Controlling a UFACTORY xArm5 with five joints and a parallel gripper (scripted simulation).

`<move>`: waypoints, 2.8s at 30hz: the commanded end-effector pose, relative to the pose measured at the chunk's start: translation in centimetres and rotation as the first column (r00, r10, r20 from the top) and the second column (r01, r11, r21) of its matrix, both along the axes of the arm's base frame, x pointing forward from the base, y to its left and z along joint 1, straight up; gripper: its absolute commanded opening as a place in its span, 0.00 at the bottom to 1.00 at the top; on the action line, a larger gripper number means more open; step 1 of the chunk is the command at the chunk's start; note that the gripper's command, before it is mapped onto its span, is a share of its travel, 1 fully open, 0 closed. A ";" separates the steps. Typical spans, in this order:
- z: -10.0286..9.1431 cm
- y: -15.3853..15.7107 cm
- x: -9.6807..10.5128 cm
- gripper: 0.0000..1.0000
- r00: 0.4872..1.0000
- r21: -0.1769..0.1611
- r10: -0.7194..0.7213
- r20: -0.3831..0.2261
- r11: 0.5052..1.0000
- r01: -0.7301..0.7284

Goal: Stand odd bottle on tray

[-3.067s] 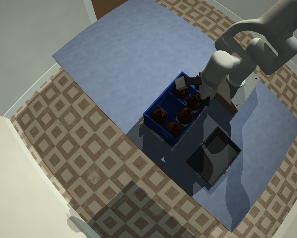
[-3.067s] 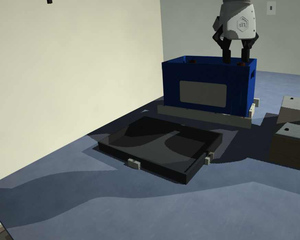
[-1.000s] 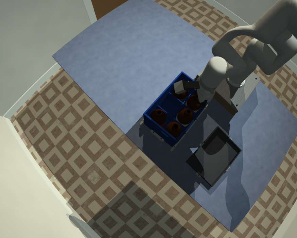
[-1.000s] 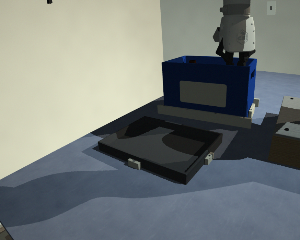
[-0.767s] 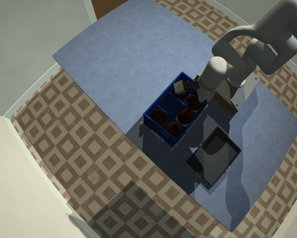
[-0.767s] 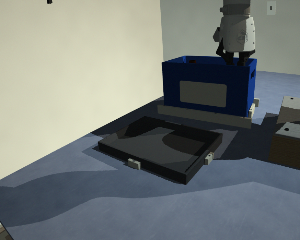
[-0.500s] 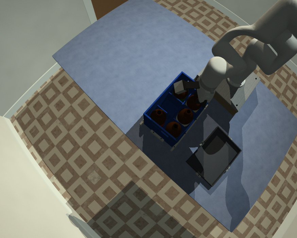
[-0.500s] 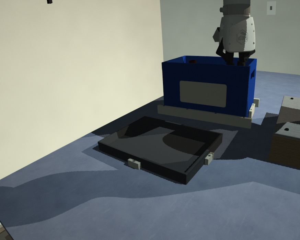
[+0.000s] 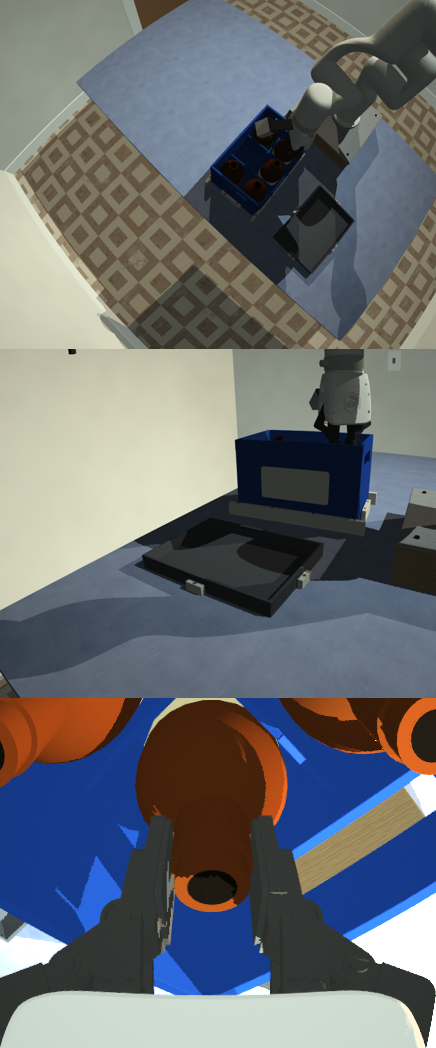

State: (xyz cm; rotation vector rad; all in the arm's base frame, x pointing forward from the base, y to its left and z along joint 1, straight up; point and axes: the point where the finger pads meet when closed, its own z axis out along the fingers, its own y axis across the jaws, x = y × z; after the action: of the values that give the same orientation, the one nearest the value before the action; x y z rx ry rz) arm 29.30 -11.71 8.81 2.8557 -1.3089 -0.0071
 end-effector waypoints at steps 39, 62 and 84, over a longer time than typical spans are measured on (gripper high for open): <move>0.1 0.0 0.1 0.65 1.000 -0.001 0.000 0.003 1.000 0.000; 1.8 0.0 0.1 0.65 1.000 -0.001 0.000 0.003 1.000 0.000; 7.8 -0.1 0.1 0.65 1.000 -0.001 0.000 0.003 1.000 0.000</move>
State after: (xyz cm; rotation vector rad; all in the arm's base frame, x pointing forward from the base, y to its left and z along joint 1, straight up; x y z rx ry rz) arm 29.31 -11.73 15.92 2.8556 -1.3089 -0.0075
